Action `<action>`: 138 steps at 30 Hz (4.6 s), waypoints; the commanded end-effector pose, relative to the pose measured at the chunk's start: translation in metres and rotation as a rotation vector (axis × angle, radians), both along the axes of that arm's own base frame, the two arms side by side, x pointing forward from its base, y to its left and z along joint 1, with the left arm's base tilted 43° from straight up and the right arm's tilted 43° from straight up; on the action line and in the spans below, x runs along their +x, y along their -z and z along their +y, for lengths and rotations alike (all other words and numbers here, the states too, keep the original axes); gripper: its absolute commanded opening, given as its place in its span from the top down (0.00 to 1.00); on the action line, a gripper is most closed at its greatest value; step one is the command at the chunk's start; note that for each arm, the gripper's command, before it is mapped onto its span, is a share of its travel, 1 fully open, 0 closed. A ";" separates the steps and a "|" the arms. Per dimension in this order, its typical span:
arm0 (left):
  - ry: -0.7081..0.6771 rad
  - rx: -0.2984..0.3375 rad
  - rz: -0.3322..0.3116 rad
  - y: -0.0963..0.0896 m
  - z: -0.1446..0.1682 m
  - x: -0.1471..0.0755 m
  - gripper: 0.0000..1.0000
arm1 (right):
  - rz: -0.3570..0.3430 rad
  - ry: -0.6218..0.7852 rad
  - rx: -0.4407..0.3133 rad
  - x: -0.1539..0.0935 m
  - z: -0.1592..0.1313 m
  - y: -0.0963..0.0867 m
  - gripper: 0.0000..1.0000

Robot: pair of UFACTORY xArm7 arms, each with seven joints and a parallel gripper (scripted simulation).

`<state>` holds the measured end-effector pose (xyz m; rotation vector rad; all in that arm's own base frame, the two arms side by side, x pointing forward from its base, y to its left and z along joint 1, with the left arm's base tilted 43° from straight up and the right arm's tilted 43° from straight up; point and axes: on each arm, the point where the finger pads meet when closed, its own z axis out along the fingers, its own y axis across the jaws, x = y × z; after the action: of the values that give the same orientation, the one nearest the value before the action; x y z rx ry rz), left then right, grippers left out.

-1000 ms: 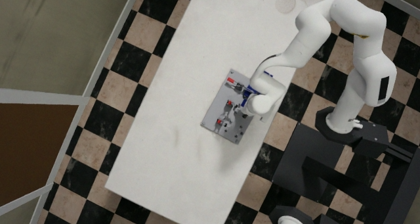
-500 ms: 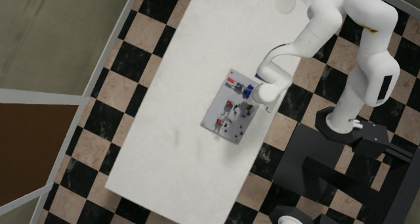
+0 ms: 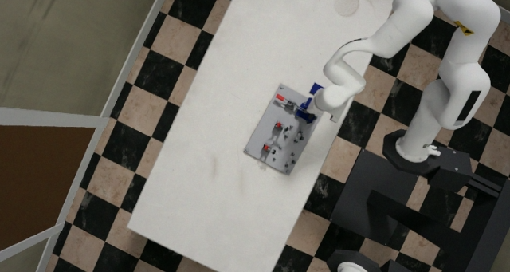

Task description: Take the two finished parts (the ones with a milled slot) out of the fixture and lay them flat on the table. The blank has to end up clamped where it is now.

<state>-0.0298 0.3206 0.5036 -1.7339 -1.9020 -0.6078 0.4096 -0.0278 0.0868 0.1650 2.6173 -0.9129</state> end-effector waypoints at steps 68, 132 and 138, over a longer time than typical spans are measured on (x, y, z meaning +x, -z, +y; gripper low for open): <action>-0.001 0.004 -0.002 -0.002 0.000 0.000 0.00 | -0.003 -0.005 0.003 -0.014 -0.062 -0.050 1.00; -0.001 0.004 -0.002 -0.002 0.000 0.000 0.00 | -0.003 -0.005 0.003 0.088 -0.060 -0.091 1.00; -0.001 0.004 -0.002 -0.002 0.000 0.000 0.00 | -0.003 -0.005 0.003 0.088 -0.060 -0.091 1.00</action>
<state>-0.0298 0.3206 0.5036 -1.7339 -1.9020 -0.6078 0.4961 -0.0900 0.1767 0.1636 2.6184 -0.9099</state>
